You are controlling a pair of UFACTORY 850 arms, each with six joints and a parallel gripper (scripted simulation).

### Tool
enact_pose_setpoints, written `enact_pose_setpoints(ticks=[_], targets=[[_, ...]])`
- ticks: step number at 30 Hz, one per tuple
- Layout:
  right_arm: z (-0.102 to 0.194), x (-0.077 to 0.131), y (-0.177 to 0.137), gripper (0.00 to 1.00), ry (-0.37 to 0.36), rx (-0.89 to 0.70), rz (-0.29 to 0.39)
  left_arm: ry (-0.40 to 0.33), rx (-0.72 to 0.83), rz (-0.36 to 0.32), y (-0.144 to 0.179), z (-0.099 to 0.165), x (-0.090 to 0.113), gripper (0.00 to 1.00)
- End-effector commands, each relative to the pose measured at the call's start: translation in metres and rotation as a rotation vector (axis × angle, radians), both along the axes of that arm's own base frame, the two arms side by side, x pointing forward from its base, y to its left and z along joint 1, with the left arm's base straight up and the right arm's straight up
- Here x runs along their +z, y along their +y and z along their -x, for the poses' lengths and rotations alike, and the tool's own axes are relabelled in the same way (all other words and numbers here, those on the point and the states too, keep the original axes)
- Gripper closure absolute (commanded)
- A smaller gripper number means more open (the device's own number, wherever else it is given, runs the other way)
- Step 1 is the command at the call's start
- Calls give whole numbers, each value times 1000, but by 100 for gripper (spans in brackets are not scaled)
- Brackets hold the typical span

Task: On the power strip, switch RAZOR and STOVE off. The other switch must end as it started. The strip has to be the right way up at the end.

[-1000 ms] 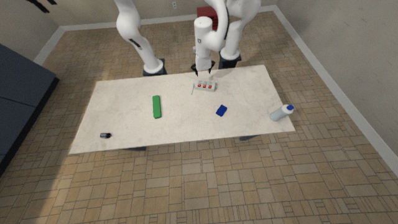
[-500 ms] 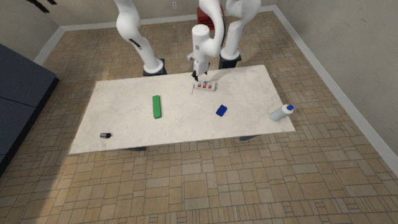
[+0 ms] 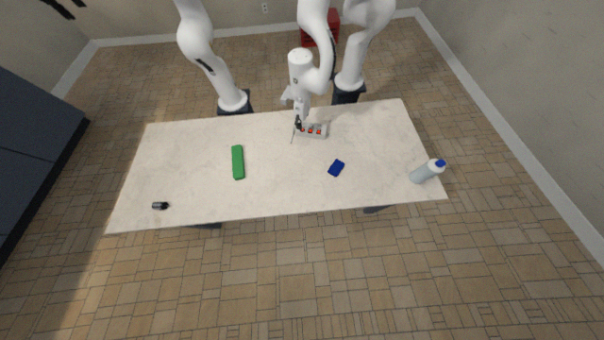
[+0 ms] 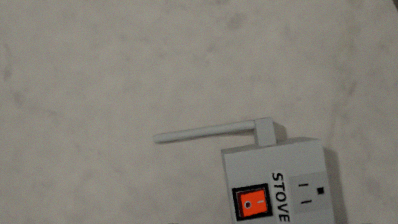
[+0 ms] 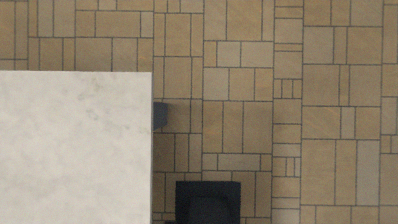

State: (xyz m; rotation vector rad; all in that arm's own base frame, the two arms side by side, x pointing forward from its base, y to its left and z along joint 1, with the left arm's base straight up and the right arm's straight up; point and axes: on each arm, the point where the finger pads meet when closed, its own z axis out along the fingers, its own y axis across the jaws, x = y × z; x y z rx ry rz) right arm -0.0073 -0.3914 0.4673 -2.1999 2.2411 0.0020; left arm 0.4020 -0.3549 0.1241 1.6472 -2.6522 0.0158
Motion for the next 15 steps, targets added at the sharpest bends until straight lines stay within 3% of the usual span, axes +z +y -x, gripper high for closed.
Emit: enact_pose_setpoints(ticks=[1, 5, 6, 15], targets=[[0, 1, 0, 0, 0, 0, 2, -11, 133, -18, -5, -2, -6, 0], [0, 1, 0, 0, 0, 0, 2, -11, 153, -18, -5, -2, -7, 0], [0, 1, 0, 0, 0, 0, 2, -11, 153, -18, -5, -2, -7, 100], [0, 1, 0, 0, 0, 0, 2, -11, 153, -18, -5, -2, -7, 100]])
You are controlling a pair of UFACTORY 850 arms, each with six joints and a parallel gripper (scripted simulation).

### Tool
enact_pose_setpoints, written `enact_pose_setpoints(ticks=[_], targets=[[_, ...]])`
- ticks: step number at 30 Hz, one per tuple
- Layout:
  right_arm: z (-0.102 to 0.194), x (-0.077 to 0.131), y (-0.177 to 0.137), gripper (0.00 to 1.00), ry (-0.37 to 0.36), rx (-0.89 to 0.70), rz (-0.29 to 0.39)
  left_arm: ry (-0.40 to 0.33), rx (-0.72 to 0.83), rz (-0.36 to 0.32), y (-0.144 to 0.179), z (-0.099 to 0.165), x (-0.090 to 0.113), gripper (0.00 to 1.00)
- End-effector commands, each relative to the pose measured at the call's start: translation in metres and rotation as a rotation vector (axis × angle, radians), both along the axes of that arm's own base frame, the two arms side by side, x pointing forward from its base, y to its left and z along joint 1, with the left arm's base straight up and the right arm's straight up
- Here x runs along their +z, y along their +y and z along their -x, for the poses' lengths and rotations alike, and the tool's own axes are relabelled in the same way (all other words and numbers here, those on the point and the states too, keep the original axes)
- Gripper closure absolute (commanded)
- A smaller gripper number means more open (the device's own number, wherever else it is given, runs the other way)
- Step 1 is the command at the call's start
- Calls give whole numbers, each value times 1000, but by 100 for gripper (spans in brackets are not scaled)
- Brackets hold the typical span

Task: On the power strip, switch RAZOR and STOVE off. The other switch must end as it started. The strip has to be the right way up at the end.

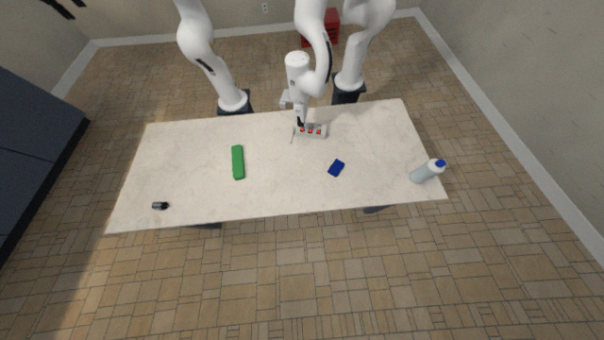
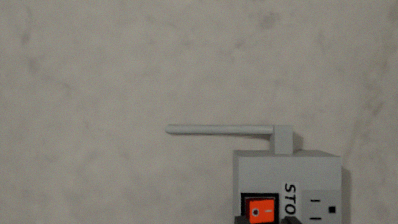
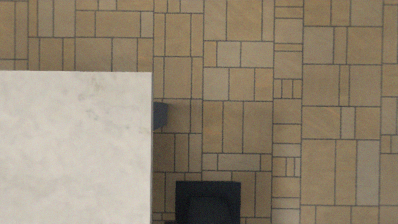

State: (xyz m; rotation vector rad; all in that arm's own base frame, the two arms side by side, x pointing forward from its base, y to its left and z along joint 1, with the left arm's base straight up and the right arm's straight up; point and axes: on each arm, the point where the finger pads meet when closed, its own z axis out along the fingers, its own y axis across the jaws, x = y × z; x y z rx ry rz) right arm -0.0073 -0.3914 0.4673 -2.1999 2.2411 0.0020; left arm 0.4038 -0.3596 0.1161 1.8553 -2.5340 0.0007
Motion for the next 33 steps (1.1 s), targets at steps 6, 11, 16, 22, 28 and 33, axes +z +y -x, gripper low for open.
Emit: enact_pose_setpoints(ticks=[6, 11, 16, 22, 28, 33], targets=[[0, 1, 0, 0, 0, 0, 2, -2, 0, 1, -1, -1, 1, 100], [0, 1, 0, 0, 0, 0, 2, -2, 0, 1, -1, -1, 1, 100], [0, 1, 0, 0, 0, 0, 2, -2, 0, 1, -1, -1, 1, 100], [0, 1, 0, 0, 0, 0, 2, -2, 0, 1, -1, -1, 0, 100], [0, 1, 0, 0, 0, 0, 2, -2, 1, 0, -1, -1, -4, 100], [0, 1, 0, 0, 0, 0, 2, -2, 1, 0, -1, -1, -7, 100]])
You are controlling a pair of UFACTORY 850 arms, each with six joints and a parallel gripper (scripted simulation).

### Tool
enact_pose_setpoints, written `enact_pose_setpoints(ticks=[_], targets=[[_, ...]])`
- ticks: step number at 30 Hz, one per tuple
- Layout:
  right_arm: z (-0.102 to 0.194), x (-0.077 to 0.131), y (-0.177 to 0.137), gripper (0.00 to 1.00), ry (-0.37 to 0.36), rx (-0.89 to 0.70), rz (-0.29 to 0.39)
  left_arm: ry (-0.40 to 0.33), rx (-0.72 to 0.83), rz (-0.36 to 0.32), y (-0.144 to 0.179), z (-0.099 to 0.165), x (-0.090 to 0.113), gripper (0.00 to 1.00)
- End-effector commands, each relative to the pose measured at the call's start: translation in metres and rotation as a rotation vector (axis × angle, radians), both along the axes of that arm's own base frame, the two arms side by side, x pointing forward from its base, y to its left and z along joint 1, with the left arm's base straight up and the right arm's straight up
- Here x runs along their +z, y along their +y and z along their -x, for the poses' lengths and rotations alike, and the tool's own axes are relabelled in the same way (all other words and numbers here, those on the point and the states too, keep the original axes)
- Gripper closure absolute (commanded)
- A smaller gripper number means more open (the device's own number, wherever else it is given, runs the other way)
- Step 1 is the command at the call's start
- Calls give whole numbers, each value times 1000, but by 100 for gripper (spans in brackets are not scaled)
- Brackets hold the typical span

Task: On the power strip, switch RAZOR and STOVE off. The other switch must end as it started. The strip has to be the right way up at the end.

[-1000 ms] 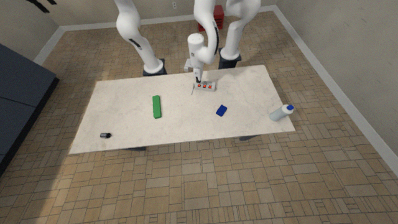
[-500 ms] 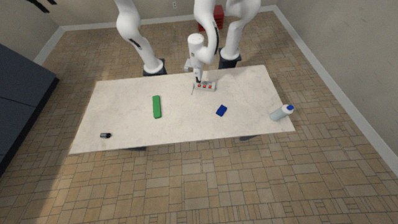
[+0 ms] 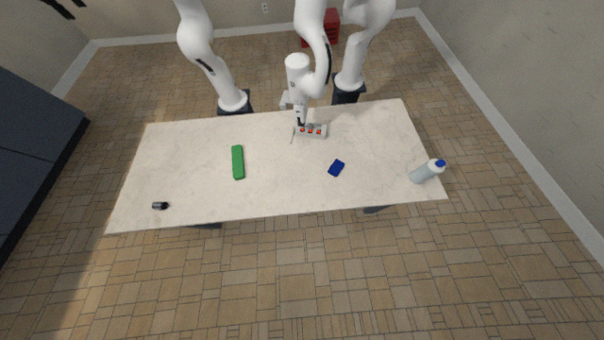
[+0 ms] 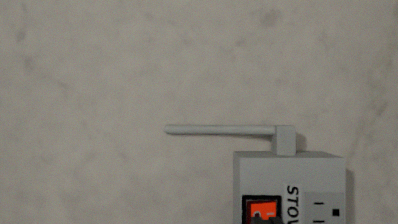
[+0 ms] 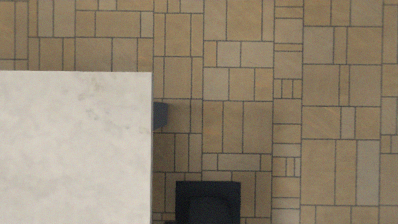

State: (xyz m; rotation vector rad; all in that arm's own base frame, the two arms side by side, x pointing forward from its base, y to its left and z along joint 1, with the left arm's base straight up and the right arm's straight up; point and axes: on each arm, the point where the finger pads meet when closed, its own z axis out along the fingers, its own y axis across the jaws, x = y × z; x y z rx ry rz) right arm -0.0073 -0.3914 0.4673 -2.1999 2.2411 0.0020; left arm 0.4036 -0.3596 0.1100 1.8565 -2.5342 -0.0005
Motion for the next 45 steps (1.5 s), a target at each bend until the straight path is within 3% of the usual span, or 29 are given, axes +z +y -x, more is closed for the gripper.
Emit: enact_pose_setpoints(ticks=[1, 28, 45], targets=[[0, 1, 0, 0, 0, 0, 2, -2, 0, 1, -1, -1, -2, 100], [0, 1, 0, 0, 0, 0, 2, -2, 0, 1, -1, -1, -32, 100], [0, 1, 0, 0, 0, 0, 2, -2, 0, 1, -1, -1, -37, 100]])
